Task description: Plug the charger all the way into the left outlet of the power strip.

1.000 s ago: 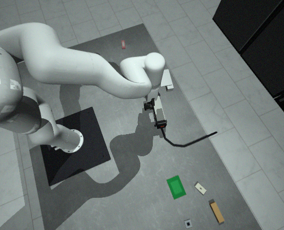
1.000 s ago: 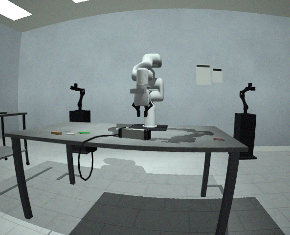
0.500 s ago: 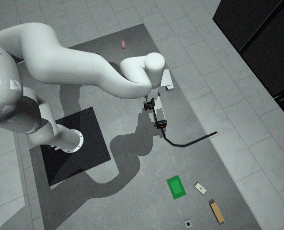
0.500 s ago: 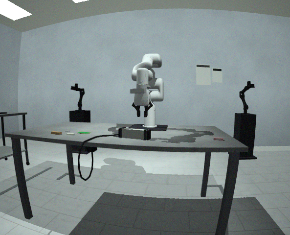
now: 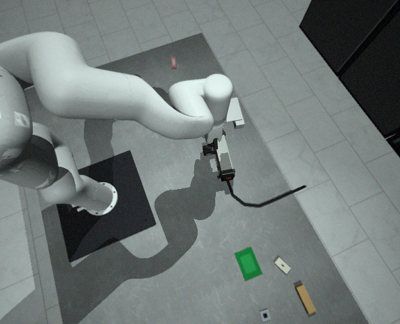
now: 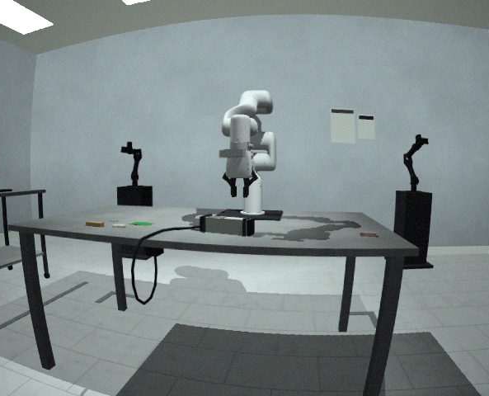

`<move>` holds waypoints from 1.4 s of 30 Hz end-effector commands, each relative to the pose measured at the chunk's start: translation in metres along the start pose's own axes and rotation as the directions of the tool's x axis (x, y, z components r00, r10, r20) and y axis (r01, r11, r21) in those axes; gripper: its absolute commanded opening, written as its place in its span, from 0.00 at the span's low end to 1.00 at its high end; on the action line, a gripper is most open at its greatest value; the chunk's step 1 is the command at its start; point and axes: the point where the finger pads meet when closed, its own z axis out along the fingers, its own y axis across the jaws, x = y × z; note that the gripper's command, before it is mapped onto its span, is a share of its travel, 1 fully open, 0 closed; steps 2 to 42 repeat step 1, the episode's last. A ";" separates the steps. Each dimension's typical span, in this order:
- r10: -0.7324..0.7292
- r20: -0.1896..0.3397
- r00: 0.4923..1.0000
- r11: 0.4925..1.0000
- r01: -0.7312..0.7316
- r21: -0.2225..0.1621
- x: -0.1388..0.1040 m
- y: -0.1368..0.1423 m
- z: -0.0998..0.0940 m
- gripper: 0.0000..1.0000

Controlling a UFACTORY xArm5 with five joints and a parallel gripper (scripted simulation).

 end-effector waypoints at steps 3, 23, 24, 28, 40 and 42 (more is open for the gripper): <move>0.000 -0.004 1.000 1.000 0.000 0.001 0.001 0.000 -0.002 0.44; 0.000 -0.004 1.000 1.000 0.000 0.001 0.001 0.000 -0.002 0.44; 0.000 -0.004 1.000 1.000 0.000 0.001 0.001 0.000 -0.002 0.44; 0.000 -0.004 1.000 1.000 0.000 0.001 0.001 0.000 -0.002 0.44; 0.000 -0.004 1.000 1.000 0.000 0.001 0.001 0.000 -0.002 0.44; 0.000 -0.004 1.000 1.000 0.000 0.001 0.001 0.000 -0.002 0.44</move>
